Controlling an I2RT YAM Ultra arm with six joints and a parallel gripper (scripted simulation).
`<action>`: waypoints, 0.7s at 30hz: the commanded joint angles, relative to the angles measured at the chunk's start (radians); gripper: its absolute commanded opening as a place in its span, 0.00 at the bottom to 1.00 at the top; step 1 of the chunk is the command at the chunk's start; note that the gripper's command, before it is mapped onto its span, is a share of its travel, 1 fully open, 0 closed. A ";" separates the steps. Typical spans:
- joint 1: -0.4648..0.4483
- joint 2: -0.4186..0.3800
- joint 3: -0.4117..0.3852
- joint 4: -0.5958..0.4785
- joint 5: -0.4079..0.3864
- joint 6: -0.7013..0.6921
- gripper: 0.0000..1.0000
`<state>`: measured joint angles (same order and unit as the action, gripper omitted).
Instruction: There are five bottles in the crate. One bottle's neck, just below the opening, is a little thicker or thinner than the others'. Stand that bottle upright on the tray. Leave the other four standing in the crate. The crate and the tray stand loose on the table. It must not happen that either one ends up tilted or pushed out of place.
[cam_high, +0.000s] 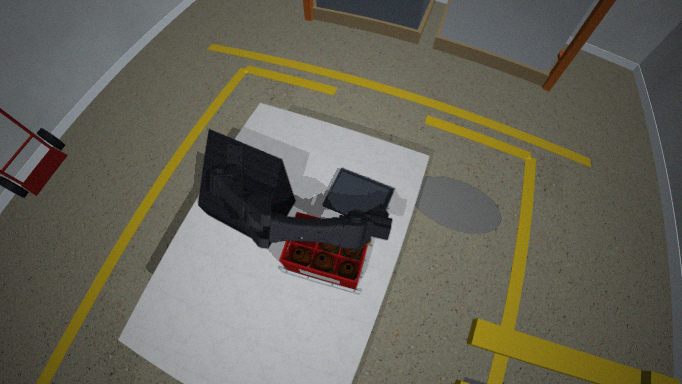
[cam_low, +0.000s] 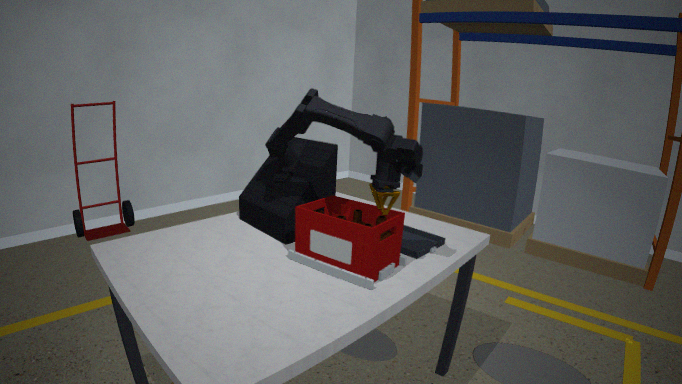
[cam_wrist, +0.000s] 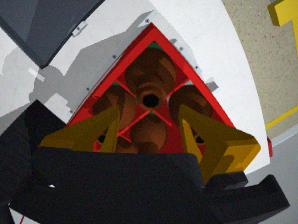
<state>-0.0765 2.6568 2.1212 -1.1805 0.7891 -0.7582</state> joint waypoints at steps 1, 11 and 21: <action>0.022 -0.025 0.001 0.016 -0.006 0.001 0.61; 0.008 -0.023 -0.023 0.030 -0.004 -0.013 0.61; 0.000 -0.016 -0.044 0.058 -0.002 -0.026 0.61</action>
<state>-0.0883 2.6564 2.0960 -1.1477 0.7898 -0.7742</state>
